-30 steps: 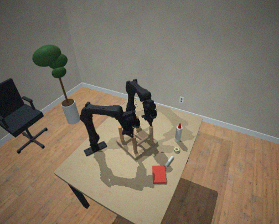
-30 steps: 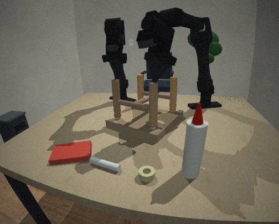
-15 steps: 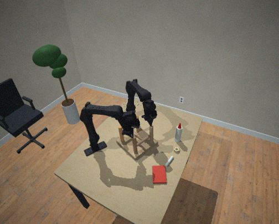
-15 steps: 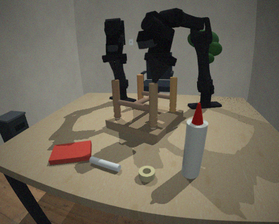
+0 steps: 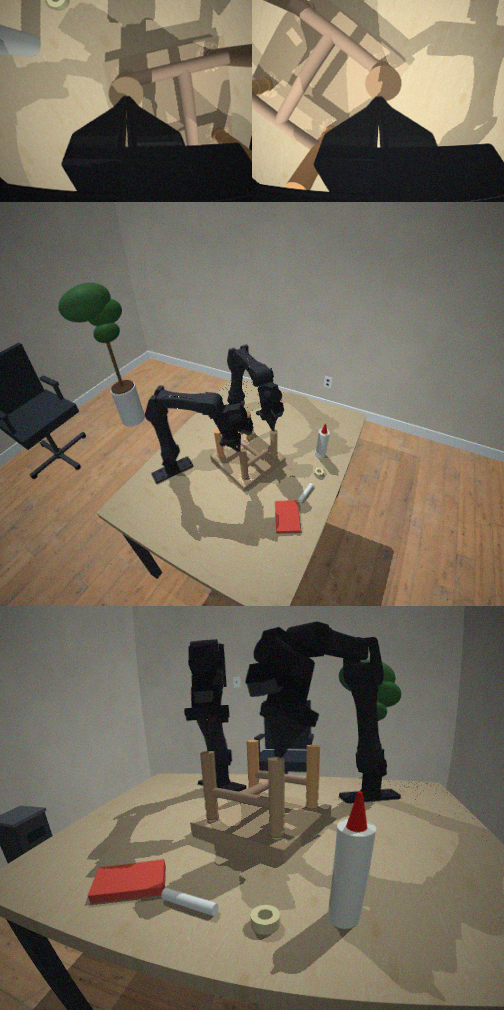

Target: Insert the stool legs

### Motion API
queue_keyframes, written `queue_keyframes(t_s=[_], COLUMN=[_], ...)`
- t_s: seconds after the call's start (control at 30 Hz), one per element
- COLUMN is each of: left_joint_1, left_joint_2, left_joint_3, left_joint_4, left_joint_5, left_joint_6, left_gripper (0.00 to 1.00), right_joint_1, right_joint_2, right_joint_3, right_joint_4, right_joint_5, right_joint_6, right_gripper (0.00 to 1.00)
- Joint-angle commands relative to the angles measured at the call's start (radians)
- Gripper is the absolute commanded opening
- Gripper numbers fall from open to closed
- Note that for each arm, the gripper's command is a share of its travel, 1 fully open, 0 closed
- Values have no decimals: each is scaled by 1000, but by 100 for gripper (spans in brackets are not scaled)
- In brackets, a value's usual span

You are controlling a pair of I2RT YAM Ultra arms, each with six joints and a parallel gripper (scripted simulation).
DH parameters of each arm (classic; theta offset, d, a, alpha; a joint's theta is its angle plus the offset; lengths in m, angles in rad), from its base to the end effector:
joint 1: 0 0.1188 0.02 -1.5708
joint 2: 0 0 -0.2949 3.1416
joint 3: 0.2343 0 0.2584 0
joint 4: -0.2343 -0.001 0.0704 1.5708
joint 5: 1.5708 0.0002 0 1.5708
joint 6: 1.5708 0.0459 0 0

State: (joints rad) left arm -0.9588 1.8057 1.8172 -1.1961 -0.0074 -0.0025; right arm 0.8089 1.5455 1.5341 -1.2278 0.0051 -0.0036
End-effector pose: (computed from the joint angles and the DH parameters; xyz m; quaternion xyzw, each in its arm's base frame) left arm 0.2211 -0.3126 0.3607 0.4510 0.8717 -0.0855 0.1718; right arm 0.2081 0.2192 0.3607 -0.3894 0.9062 0.0624 0.1528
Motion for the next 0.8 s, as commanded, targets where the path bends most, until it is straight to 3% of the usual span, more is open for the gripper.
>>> queue_keyframes(t_s=[0.0, 0.57, 0.6, 0.63, 0.77], left_joint_1=[0, -1, 6, 0, 0], left_joint_2=[24, 68, -30, 20, 31], left_joint_3=[-25, -54, 39, -14, -31], left_joint_4=[-46, -152, 13, -16, -34], left_joint_5=[2, 5, -4, -1, 1], left_joint_6=[-1, -2, -5, -1, -1], left_gripper=[0, 0, 0, 0, 0], right_joint_1=[0, 1, -9, -9, -9], right_joint_2=[26, 73, 5, -9, -9], right_joint_3=[-23, -62, 5, 14, 17], right_joint_4=[-40, -110, -31, -26, -14], right_joint_5=[-3, -10, -1, 1, 1], right_joint_6=[0, 2, -2, -2, -2], right_gripper=[0, 0, 0, 0, 0])
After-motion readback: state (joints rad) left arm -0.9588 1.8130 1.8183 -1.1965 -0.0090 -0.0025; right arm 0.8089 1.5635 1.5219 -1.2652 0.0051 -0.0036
